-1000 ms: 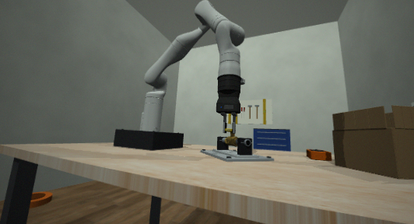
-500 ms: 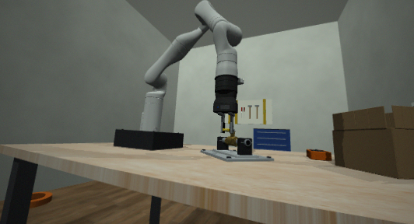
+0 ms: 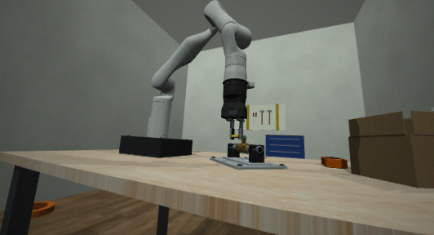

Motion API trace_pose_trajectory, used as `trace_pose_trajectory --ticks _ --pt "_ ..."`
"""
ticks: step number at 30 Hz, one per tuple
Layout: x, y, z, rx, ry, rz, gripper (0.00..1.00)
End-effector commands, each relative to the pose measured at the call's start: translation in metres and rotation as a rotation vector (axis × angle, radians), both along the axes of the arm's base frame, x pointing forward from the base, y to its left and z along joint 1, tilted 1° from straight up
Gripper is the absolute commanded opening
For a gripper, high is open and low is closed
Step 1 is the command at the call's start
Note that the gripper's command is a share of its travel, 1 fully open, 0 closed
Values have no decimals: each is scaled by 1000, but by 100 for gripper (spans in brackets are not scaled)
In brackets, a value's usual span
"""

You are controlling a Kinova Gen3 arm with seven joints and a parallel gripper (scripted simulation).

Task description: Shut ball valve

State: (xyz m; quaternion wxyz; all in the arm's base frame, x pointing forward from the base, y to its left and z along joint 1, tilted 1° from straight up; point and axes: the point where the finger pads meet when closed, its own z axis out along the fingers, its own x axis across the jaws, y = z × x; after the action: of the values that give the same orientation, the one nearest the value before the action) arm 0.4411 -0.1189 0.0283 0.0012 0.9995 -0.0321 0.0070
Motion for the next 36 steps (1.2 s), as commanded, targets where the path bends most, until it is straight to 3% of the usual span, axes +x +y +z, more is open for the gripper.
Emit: trace_pose_trajectory --ticks 1,36 --pt "-2 0 1 0 -1 -27 0" --pt "-17 3 0 3 -1 -226 0"
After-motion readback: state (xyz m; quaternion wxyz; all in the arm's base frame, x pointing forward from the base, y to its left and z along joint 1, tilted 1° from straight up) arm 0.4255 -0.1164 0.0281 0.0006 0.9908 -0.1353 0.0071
